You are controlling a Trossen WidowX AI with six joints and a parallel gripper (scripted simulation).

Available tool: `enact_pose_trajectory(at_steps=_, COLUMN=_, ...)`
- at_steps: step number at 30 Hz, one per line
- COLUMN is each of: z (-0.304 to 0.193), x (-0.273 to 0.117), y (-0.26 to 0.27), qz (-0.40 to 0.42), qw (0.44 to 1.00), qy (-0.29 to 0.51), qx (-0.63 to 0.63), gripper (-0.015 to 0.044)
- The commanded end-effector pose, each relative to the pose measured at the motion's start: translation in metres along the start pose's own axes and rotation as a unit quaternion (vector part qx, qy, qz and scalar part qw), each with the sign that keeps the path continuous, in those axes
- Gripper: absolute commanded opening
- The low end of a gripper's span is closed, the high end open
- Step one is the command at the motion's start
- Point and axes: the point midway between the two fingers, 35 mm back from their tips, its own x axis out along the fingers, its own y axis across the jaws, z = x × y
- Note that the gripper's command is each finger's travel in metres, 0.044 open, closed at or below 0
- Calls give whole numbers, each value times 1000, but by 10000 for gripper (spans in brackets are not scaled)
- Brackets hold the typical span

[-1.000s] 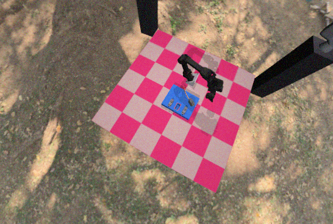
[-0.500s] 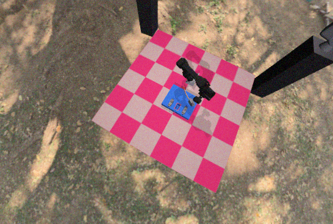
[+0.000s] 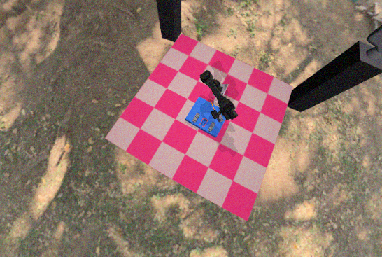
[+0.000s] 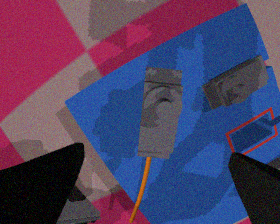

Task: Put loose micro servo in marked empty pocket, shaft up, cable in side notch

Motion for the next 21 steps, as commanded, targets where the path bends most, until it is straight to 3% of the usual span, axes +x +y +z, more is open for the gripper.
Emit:
enact_pose_trajectory(at_steps=1, z=-4, x=4, y=-2, qz=-1, qw=1000, qy=17, qx=12, gripper=440)
enact_pose_trajectory(at_steps=21, z=-5, x=40, y=-2, qz=-2, qw=1000, qy=17, qx=13, gripper=440)
